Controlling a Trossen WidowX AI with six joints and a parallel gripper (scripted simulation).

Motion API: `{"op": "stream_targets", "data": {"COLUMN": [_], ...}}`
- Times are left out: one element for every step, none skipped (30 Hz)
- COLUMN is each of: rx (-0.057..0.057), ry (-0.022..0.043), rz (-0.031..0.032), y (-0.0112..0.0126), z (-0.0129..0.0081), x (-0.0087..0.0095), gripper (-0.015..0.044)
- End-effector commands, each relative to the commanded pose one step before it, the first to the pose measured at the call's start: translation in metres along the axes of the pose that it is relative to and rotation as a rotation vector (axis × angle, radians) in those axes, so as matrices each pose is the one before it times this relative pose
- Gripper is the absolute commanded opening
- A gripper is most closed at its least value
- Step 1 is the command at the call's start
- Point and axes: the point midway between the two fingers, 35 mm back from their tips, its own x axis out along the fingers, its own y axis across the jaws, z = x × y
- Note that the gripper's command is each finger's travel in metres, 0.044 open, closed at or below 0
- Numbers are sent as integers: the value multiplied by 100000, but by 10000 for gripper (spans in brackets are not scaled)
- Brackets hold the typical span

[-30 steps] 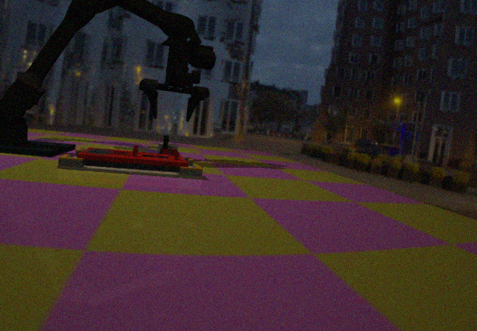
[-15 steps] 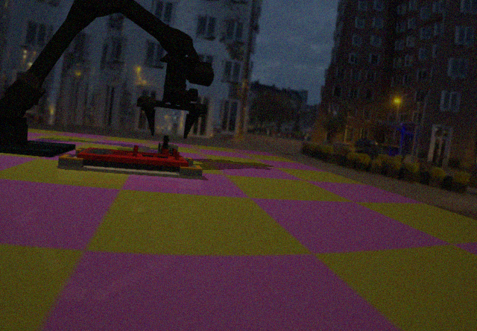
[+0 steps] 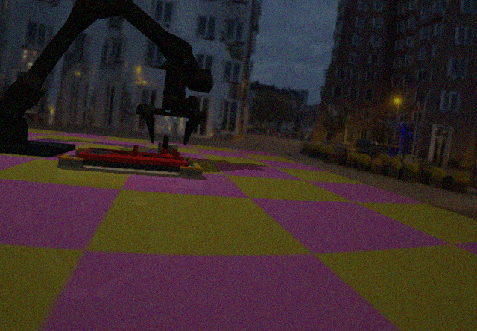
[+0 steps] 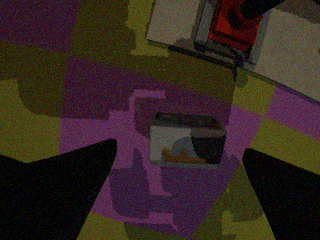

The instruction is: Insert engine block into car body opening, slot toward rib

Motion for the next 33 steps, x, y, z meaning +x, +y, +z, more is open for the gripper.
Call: {"op": "stream_targets", "data": {"rx": [244, 0, 0, 0, 0, 0, 0, 0, 0, 0, 0, 0, 0, 0, 0, 0, 0, 0, 0, 0, 0, 0, 0, 0, 0, 0, 0, 0, 0, 0, 0, 0, 0], "ry": [-570, 0, 0, 0, 0, 0, 0, 0, 0, 0, 0, 0, 0, 0, 0, 0, 0, 0, 0, 0, 0, 0, 0, 0, 0, 0, 0, 0, -1, -1, -2, -2, -2], "rz": [-915, -1, -1, -1, -1, -1, -1, -1, -1, 0, 0, 0, 0, 0, 0, 0, 0, 0, 0, 0, 0, 0, 0, 0, 0, 0, 0, 1, 4, 6, 7, 7, 7], "y": [-202, -6, -7, -8, -9, -10, -11, -9, -6, -2, 0, 0, 0, 0, 0, 0, 0, 0, 0, 0, 0, 0, 0, 0, 0, 0, 0, 16, 46, 74, 88, 84, 80], "z": [115, 3, 3, 3, 3, 3, 3, 3, 2, 1, 0, 0, 0, 0, 0, 0, 0, 0, 0, 0, 0, 0, 0, 0, 0, 0, 0, 3, 9, 15, 18, 19, 19], "x": [986, 163, 162, 162, 162, 162, 162, 131, 79, 26, 0, 0, 0, 0, 0, 0, 0, 0, 0, 0, 0, 0, 0, 0, 0, 0, 0, -50, -152, -253, -311, -312, -313], "gripper": [440, 440, 440, 440, 440, 440, 440, 440, 440, 440, 414, 387, 361, 335, 309, 282, 256, 230, 223, 217, 210, 203, 197, 190, 183, 177, 150, 124, 98, 72, 45, 19, 0]}}
